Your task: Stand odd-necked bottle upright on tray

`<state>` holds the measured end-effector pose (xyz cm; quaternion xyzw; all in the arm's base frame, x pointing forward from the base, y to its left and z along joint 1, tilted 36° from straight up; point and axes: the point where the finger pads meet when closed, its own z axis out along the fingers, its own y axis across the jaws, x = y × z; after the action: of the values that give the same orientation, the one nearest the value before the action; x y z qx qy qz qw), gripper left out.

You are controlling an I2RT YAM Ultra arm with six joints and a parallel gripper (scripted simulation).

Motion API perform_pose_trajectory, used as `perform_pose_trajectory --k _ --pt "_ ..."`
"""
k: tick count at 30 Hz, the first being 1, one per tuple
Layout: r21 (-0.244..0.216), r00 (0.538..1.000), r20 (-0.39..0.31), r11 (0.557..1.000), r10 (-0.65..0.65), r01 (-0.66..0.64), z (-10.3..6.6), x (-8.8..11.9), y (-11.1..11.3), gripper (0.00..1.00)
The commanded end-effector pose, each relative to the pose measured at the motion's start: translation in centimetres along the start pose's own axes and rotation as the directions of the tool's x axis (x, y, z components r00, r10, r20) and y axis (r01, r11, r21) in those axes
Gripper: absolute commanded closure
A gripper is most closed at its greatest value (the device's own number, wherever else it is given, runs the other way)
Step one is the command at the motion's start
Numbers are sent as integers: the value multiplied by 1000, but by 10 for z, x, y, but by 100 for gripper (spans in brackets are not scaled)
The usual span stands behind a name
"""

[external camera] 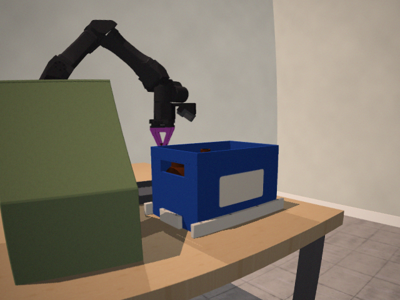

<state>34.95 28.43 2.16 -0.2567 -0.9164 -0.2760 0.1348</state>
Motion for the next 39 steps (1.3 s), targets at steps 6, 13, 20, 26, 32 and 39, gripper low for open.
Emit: perform_pose_trajectory --k 6,13,20,26,32,39 --pt "-22 1000 27 1000 10 -10 -11 -7 3 0" --pt "-21 1000 26 1000 11 -10 -11 -7 3 0" --pt "-21 1000 26 1000 11 -10 -11 -7 3 0" --pt "-21 1000 26 1000 11 -10 -11 -7 3 0" --pt "-21 1000 26 1000 11 -10 -11 -7 3 0" --pt "-21 1000 26 1000 11 -10 -11 -7 3 0"
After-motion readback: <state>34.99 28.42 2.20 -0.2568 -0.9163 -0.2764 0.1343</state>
